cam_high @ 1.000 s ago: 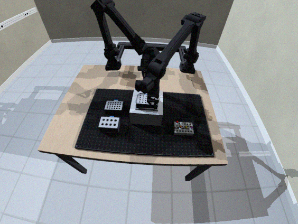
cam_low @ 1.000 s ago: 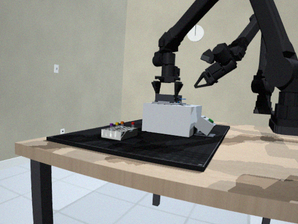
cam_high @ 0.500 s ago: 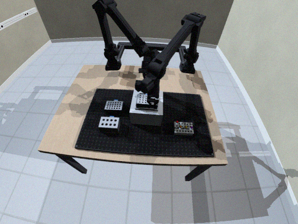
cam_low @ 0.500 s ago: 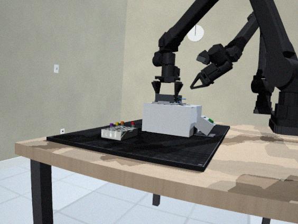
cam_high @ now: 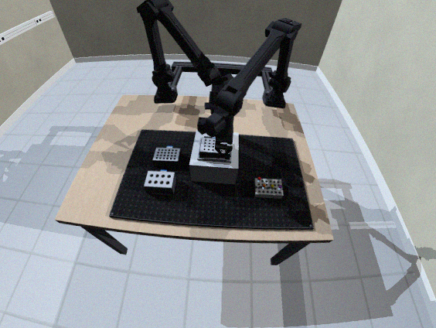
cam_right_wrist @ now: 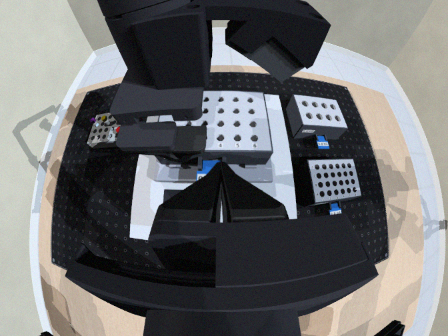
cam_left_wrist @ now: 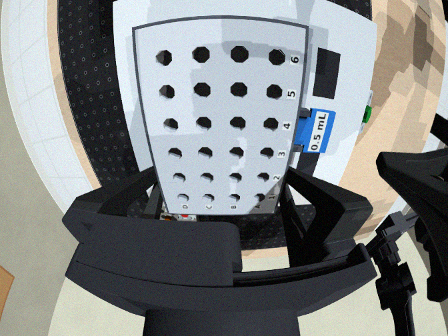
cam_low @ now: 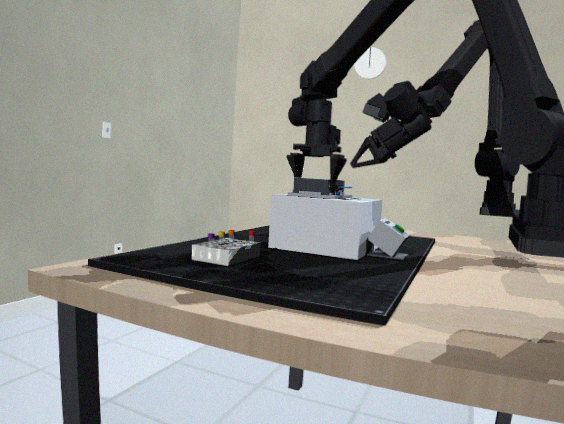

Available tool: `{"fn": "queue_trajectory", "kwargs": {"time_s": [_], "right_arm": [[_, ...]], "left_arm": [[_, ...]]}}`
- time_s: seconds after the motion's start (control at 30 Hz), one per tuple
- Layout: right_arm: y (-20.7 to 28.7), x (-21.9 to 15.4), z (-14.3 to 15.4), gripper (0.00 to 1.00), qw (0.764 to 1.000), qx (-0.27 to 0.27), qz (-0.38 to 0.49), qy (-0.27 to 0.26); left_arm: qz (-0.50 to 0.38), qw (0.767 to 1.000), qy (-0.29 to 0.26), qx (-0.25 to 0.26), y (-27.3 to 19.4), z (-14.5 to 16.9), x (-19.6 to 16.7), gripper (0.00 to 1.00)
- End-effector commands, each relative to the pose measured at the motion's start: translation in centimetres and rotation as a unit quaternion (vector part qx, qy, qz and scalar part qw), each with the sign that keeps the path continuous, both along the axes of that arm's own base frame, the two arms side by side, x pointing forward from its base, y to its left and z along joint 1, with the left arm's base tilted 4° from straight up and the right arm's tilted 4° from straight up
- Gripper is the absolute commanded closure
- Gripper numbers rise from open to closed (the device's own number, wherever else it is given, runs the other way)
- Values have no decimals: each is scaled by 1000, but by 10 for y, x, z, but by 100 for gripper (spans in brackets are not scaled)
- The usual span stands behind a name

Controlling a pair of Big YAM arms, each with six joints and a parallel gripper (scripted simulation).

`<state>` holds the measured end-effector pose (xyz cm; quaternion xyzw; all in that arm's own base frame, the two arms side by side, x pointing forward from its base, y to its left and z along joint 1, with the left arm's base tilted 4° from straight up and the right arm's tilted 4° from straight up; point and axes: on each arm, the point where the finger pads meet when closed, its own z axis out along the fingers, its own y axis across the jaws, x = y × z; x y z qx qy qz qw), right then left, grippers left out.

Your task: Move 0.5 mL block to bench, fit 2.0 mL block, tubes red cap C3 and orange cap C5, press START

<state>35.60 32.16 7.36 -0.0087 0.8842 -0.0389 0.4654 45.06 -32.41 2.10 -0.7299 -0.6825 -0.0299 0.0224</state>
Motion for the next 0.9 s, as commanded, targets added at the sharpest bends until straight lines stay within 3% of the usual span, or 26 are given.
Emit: {"fn": "queue_trajectory", "kwargs": {"time_s": [0.0,0.2,0.6,0.87], "right_arm": [[13,22,8,100,1000,9,-4,-9],[26,15,15,100,999,31,1,-23],[5,8,-29,100,1000,2,1,-3],[6,14,-32,100,1000,11,-2,-11]], "left_arm": [[-4,1000,-1,-1,-6,-2,6,100],[-4,1000,-1,-1,-6,-2,6,100],[-4,1000,-1,-1,-6,-2,6,100],[-4,1000,-1,-1,-6,-2,6,100]]}}
